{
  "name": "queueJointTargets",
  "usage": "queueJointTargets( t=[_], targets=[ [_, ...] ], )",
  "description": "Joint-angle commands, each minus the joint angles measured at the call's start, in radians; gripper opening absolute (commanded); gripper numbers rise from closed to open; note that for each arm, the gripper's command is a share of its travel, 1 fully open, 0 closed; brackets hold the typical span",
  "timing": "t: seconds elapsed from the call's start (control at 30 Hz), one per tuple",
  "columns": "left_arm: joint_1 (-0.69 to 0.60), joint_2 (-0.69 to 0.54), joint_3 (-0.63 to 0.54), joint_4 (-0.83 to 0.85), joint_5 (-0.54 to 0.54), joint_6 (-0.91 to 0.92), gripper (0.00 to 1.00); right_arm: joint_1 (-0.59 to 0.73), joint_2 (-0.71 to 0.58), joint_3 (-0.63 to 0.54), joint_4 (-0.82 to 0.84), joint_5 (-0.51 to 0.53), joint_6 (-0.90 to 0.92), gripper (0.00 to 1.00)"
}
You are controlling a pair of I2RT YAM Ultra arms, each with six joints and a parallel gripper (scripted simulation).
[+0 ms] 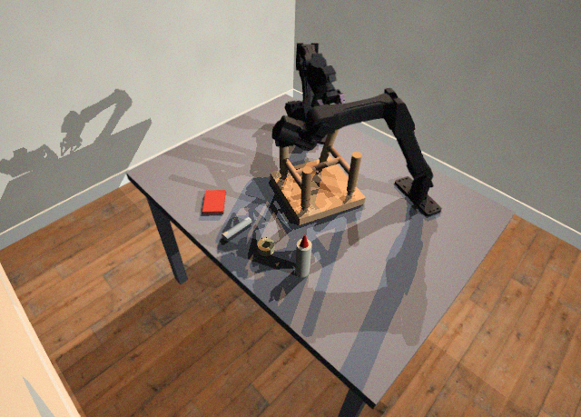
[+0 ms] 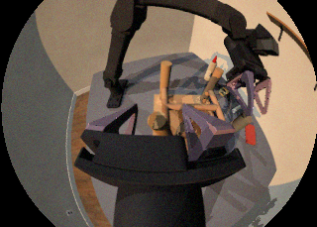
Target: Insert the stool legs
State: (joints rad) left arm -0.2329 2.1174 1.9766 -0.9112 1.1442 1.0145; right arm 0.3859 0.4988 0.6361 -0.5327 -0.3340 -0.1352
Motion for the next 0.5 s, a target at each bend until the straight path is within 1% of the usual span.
queueJointTargets(
  t=[0.0, 0.07, 0.1, 0.13, 0.2, 0.47],
  targets=[
    [0.014, -0.029, 0.021, -0.048, 0.030, 0.032, 0.69, 0.020, -0.029, 0.033, 0.007, 0.008, 0.003, 0.69],
    [0.015, -0.042, 0.033, -0.051, 0.016, 0.026, 0.69, 0.021, -0.029, 0.033, 0.002, 0.007, -0.001, 0.69],
    [0.015, -0.034, -0.022, -0.051, 0.017, 0.027, 0.69, 0.022, -0.029, 0.033, 0.002, 0.005, -0.002, 0.69],
    [0.015, -0.017, -0.024, -0.044, 0.017, 0.028, 0.69, 0.022, -0.029, 0.033, 0.002, 0.005, -0.001, 0.69],
    [0.000, -0.030, -0.034, -0.007, 0.017, 0.034, 0.69, 0.017, -0.029, 0.033, 0.002, 0.006, -0.001, 0.69],
    [-0.002, -0.040, -0.074, 0.034, 0.017, 0.025, 0.69, 0.017, -0.028, 0.033, 0.002, 0.004, -0.001, 0.69]
  ],
)
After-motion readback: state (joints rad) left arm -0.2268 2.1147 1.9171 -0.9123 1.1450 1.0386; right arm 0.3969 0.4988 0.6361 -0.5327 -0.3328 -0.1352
